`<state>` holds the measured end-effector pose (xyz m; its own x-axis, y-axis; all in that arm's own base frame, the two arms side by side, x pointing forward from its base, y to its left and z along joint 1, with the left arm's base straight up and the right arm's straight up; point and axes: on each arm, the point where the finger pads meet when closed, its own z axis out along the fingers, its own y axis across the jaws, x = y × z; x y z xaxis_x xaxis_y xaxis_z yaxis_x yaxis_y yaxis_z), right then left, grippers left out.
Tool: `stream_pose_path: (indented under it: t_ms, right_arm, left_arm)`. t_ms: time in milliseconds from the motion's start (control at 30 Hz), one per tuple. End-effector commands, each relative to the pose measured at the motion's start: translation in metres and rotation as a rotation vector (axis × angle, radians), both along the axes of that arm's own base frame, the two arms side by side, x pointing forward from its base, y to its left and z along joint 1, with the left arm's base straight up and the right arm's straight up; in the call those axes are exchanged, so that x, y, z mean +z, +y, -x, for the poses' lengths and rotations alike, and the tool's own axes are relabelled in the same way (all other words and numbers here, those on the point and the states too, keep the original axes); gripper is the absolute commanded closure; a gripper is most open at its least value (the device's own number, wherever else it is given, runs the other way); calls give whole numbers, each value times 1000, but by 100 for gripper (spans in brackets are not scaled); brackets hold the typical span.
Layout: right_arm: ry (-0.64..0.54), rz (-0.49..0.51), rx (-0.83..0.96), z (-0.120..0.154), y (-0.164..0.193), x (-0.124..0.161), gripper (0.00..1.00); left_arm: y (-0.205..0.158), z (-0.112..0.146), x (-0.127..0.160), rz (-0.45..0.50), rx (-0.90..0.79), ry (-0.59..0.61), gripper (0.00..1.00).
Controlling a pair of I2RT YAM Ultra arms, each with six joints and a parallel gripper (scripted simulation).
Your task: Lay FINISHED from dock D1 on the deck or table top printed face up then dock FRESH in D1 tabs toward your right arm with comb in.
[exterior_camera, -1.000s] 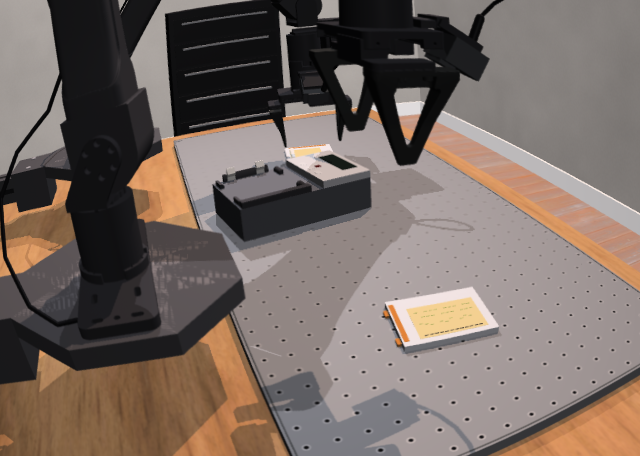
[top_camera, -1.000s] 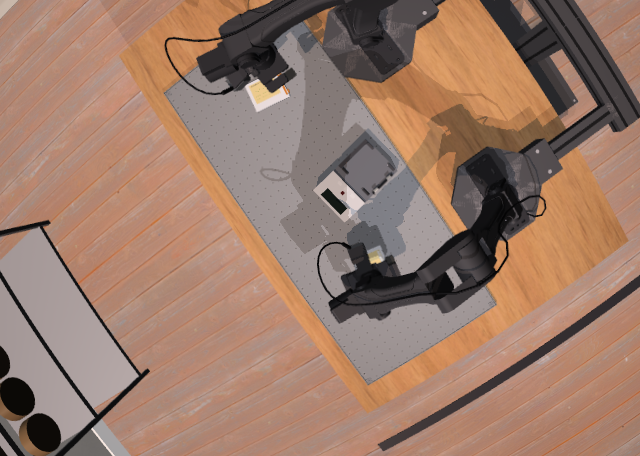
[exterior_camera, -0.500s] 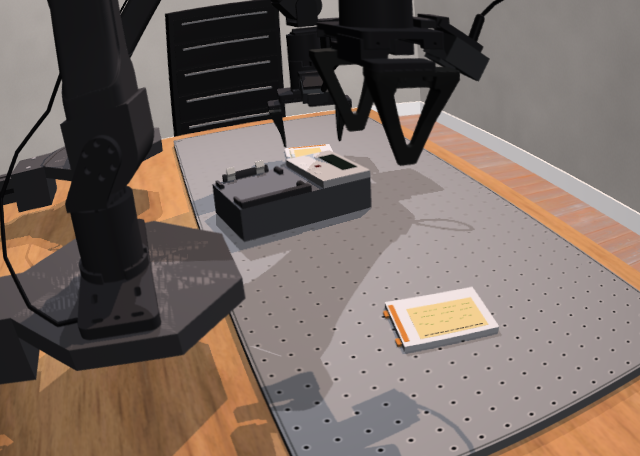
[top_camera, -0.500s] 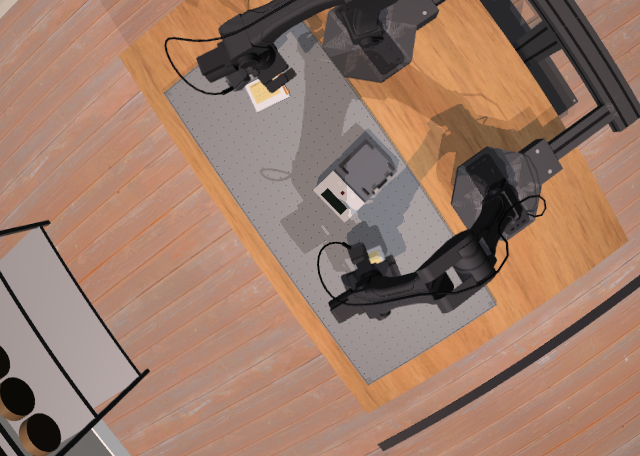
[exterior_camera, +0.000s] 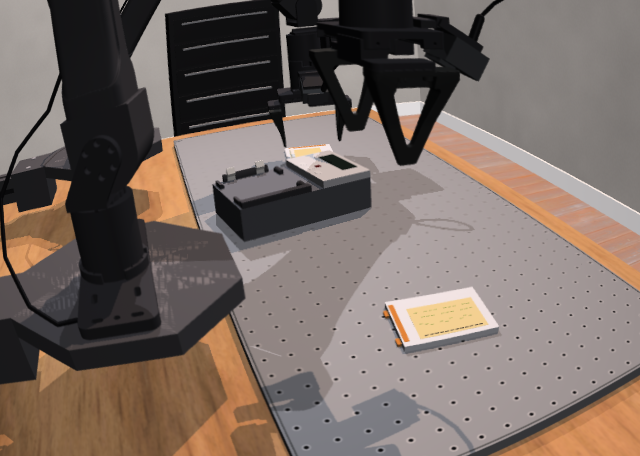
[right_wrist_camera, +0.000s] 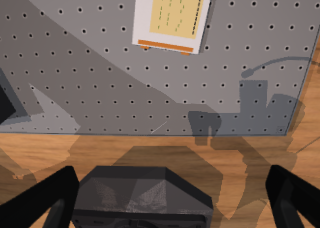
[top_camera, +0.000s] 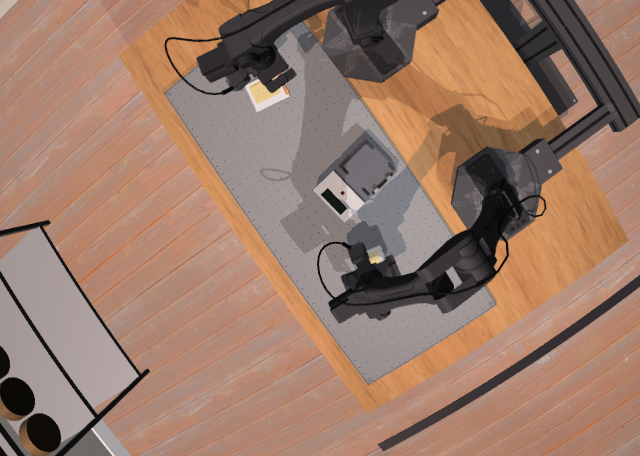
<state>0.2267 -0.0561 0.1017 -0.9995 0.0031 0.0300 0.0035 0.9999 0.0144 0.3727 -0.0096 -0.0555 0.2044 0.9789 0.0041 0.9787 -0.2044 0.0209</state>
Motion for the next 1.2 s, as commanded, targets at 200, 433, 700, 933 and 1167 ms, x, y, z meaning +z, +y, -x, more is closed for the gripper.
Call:
stream_pose_path:
  t_ms: [200,433,700,933,1167]
  right_arm:
    - [-29,14,-8,-6,-6,11,0]
    - [-29,14,-8,-6,-6,11,0]
    - [-29,14,-8,-6,-6,11,0]
    - [-29,14,-8,-6,-6,11,0]
    - [-29,14,-8,-6,-6,11,0]
  left_arm:
    - [-3,-2,8,10,-2,-18,2]
    - [-3,2,4,11,-2,-9,2]
    - [-3,2,4,11,-2,-9,2]
    - [-3,2,10,12,-2,-10,2]
    - [-3,2,20,12,-2,-10,2]
